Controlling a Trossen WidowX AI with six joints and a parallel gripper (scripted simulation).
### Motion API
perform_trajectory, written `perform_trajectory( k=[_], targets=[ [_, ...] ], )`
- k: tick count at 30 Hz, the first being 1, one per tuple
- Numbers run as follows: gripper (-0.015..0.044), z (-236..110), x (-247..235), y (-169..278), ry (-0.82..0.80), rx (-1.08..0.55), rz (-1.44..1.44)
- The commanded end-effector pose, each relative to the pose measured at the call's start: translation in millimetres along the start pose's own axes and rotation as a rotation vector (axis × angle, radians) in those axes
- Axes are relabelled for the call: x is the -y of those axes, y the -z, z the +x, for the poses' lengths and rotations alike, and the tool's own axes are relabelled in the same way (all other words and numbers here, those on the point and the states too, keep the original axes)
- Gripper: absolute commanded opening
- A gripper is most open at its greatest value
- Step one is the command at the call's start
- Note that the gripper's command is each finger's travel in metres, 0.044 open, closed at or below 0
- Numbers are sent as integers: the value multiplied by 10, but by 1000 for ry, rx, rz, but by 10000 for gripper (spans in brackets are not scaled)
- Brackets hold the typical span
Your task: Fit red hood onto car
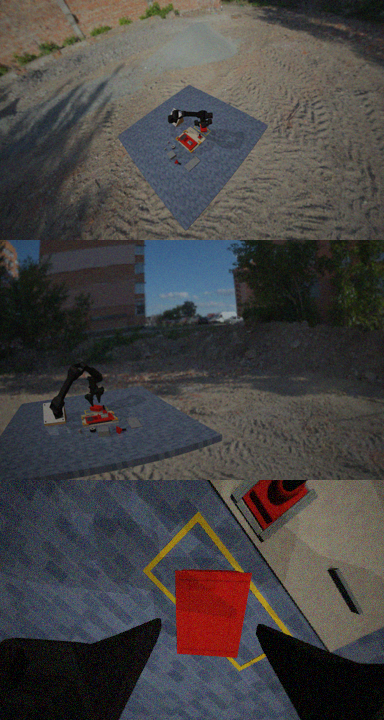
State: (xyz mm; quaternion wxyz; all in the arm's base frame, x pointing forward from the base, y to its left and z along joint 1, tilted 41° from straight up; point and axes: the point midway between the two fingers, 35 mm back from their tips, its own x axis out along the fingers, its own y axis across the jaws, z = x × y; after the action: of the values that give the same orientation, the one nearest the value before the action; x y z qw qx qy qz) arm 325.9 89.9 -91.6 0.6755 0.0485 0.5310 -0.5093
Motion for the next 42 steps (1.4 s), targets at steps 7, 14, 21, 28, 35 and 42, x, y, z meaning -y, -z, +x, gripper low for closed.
perform_trajectory(
  k=[7, 14, 21, 28, 35, 42],
  targets=[
    [440, 69, 16, 1, 4, 6, -8],
    [440, 106, 20, 3, 5, 6, -8],
    [440, 132, 19, 3, 5, 6, -8],
    [440, 167, 19, 2, 5, 6, -8],
    [440, 203, 20, 2, 5, 6, -7],
    [440, 238, 21, 2, 5, 6, -7]
  ],
)
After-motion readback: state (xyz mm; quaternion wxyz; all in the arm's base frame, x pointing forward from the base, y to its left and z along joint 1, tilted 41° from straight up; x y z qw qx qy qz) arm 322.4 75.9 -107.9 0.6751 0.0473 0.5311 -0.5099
